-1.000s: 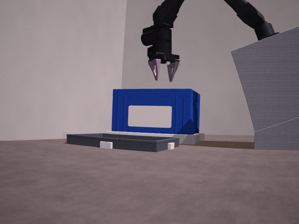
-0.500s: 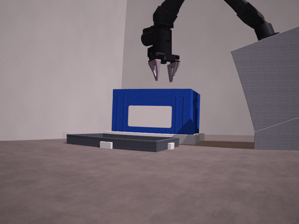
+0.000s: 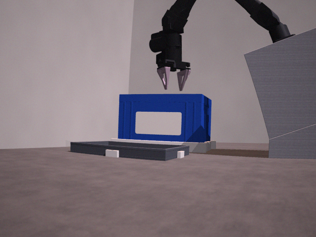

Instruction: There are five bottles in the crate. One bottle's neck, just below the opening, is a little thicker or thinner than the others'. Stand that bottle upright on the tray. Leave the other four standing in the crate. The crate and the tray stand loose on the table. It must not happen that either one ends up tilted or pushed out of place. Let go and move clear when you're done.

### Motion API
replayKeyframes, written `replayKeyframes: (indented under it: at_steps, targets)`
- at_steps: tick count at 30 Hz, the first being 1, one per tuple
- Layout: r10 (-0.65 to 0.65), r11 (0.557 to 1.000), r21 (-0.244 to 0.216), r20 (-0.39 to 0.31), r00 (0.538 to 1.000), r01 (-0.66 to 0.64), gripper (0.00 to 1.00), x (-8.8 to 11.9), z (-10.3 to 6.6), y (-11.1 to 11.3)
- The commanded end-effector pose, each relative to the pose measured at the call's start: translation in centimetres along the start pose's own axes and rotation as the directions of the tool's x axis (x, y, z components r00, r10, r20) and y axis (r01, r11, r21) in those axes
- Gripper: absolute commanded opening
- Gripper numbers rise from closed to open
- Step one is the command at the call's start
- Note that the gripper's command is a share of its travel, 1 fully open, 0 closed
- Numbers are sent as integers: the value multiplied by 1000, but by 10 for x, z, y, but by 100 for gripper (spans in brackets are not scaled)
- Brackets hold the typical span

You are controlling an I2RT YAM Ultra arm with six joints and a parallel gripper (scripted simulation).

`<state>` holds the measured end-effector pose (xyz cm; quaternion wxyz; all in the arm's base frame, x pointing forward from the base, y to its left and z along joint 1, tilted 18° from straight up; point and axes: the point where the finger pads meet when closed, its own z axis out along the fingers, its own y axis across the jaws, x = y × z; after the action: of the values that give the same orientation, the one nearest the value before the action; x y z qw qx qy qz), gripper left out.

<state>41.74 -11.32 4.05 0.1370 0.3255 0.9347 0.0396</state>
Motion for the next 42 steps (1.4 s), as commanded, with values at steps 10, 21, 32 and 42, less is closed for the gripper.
replayKeyframes:
  at_steps: [10,21,32,42]
  targets:
    - [-5,1000,-3,19,1000,5,61,-3,17,3]
    - [-6,1000,-12,43,999,6,61,-10,17,6]
    - [-7,1000,-16,52,999,8,61,-10,14,6]
    - [-7,1000,-15,51,999,8,61,-10,15,6]
